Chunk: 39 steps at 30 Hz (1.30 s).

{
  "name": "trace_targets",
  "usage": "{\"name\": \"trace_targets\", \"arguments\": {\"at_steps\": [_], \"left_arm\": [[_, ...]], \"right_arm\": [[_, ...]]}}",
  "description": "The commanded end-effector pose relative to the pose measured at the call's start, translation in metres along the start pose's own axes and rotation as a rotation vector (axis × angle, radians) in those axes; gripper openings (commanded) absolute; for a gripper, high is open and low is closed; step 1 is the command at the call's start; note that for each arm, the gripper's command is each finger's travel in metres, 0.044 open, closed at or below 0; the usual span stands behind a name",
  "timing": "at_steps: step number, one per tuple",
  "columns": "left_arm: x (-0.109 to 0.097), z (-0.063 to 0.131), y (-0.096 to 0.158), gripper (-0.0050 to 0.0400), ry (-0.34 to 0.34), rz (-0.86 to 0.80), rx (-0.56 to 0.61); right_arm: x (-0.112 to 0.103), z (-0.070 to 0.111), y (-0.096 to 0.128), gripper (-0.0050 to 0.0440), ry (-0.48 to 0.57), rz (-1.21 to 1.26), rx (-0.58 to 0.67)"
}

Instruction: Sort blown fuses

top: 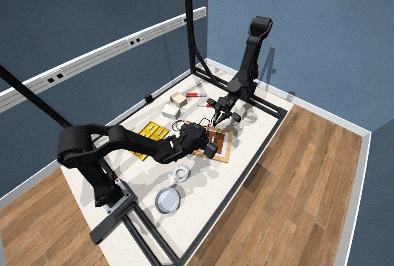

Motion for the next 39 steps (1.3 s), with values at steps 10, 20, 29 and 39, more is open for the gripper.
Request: {"name": "trace_targets", "arguments": {"at_steps": [10,20,29,39], "left_arm": [[-0.018,0.026,0.007,-0.0050,0.000,0.000,-0.027],[-0.022,0.031,0.011,-0.0050,0.001,-0.003,-0.024],[-0.026,0.031,0.000,-0.0050,0.002,-0.001,-0.041],[-0.035,0.036,-0.020,-0.0050,0.002,0.000,-0.043]], "right_arm": [[0.017,0.029,0.002,-0.0050,0.012,0.006,-0.026],[0.029,0.044,0.011,-0.0050,0.011,0.005,-0.025],[0.043,0.062,0.020,-0.0050,0.010,0.004,-0.022],[0.055,0.077,0.029,-0.0050,0.009,0.002,-0.018]]}}
Point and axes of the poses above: on each arm, the point midway between the two fingers, 35 mm back from their tips, its own z axis back along the fingers, its own x axis across the jaws, y = z × x, the point moved 4 cm from there along z, back along the fingers, and after that the axes turned 7 degrees about z, right-handed, at the moved point
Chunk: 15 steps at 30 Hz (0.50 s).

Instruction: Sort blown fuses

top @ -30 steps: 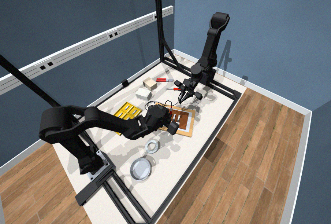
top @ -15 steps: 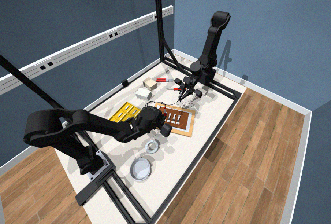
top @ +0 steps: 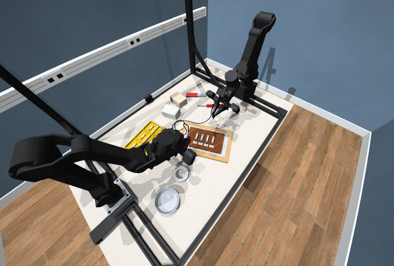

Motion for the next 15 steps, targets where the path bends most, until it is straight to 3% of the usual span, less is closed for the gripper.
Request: {"name": "trace_targets", "arguments": {"at_steps": [1,9,15], "left_arm": [[-0.006,0.002,-0.024,-0.0050,0.004,0.000,-0.044],[-0.016,0.006,-0.044,-0.0050,0.004,0.001,-0.045],[-0.015,0.006,-0.043,-0.0050,0.004,0.000,-0.042]], "right_arm": [[0.006,0.011,-0.001,-0.0050,0.007,0.003,-0.017],[0.009,0.016,0.001,-0.0050,0.007,0.006,-0.020],[0.009,0.016,0.001,-0.0050,0.007,0.006,-0.020]]}}
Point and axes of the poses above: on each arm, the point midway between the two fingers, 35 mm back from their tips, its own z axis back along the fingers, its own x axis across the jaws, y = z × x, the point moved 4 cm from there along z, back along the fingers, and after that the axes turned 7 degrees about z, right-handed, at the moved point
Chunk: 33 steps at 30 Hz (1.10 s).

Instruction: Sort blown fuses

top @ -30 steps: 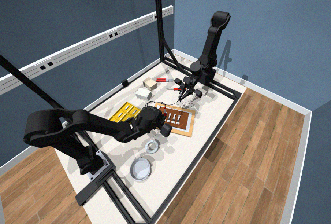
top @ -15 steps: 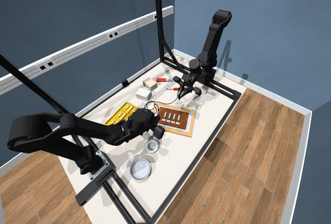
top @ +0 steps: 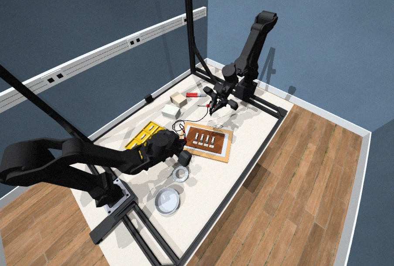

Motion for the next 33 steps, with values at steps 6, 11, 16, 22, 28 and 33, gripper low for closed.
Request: {"name": "trace_targets", "arguments": {"at_steps": [6,11,16,22,28,33], "left_arm": [[-0.002,0.001,-0.015,-0.0050,0.005,0.002,-0.040],[-0.002,0.001,-0.015,-0.0050,0.005,0.002,-0.040],[-0.002,0.001,-0.015,-0.0050,0.005,0.002,-0.040],[-0.002,0.001,-0.015,-0.0050,0.005,0.002,-0.040],[-0.002,0.001,-0.015,-0.0050,0.005,0.002,-0.040],[-0.002,0.001,-0.015,-0.0050,0.005,0.002,-0.040]], "right_arm": [[0.005,0.006,-0.006,-0.0050,0.009,0.000,-0.013],[0.013,0.009,-0.020,-0.0050,0.015,0.000,-0.029],[0.019,0.011,-0.028,-0.0050,0.017,0.000,-0.034],[0.031,0.016,-0.037,-0.0050,0.020,-0.004,-0.035],[0.044,0.021,-0.047,-0.0050,0.022,-0.008,-0.035],[0.050,0.024,-0.052,-0.0050,0.023,-0.010,-0.035]]}}
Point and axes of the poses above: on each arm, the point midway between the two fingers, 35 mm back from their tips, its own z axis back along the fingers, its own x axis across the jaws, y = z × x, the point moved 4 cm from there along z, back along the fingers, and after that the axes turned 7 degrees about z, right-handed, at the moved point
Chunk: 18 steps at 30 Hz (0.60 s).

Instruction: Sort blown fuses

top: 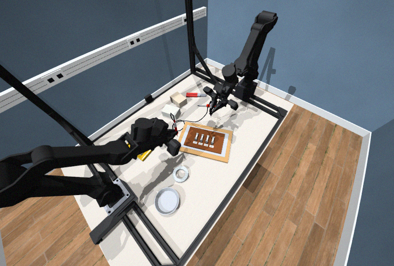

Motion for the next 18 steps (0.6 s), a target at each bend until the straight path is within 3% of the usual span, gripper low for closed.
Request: {"name": "trace_targets", "arguments": {"at_steps": [1,18], "left_arm": [[-0.0024,0.0015,-0.0155,-0.0050,0.005,0.002,-0.044],[-0.0024,0.0015,-0.0155,-0.0050,0.005,0.002,-0.044]], "right_arm": [[0.0057,0.0052,-0.0197,-0.0050,0.010,-0.003,-0.038],[0.0117,0.0065,-0.0175,-0.0050,0.008,-0.001,-0.020]]}}
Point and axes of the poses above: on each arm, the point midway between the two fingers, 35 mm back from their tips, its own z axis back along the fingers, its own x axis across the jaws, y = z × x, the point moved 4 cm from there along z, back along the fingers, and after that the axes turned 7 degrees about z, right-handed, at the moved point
